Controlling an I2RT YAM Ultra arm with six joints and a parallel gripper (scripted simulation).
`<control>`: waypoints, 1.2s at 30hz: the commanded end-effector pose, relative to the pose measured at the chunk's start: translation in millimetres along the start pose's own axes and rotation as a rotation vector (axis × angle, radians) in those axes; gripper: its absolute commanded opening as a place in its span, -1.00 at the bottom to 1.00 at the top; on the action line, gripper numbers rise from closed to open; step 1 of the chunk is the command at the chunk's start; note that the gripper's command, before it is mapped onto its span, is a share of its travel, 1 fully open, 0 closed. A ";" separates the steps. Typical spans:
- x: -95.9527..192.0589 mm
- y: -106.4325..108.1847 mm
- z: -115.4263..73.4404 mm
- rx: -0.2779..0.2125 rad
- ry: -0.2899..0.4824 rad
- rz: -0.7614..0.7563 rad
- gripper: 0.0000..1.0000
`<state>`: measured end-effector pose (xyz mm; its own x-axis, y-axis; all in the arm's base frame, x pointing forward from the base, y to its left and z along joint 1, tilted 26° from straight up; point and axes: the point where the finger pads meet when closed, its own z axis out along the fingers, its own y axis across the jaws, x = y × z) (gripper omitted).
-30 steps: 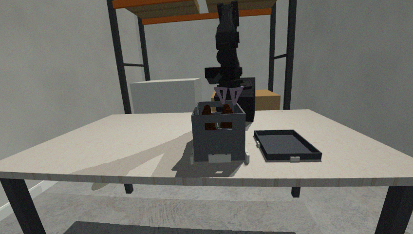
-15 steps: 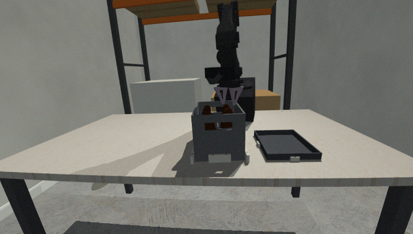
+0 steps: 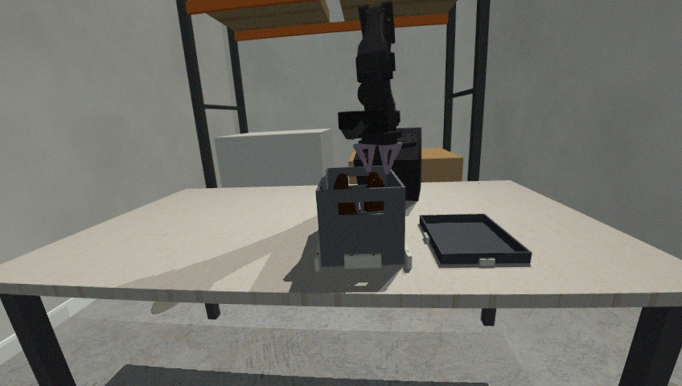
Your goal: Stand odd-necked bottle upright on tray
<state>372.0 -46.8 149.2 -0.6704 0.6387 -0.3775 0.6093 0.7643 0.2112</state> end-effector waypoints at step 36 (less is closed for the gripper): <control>-5.1 0.6 27.7 -0.007 -0.020 0.004 0.21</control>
<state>380.5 -48.5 120.1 -0.6763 0.6408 -0.3633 0.6147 0.7627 0.2011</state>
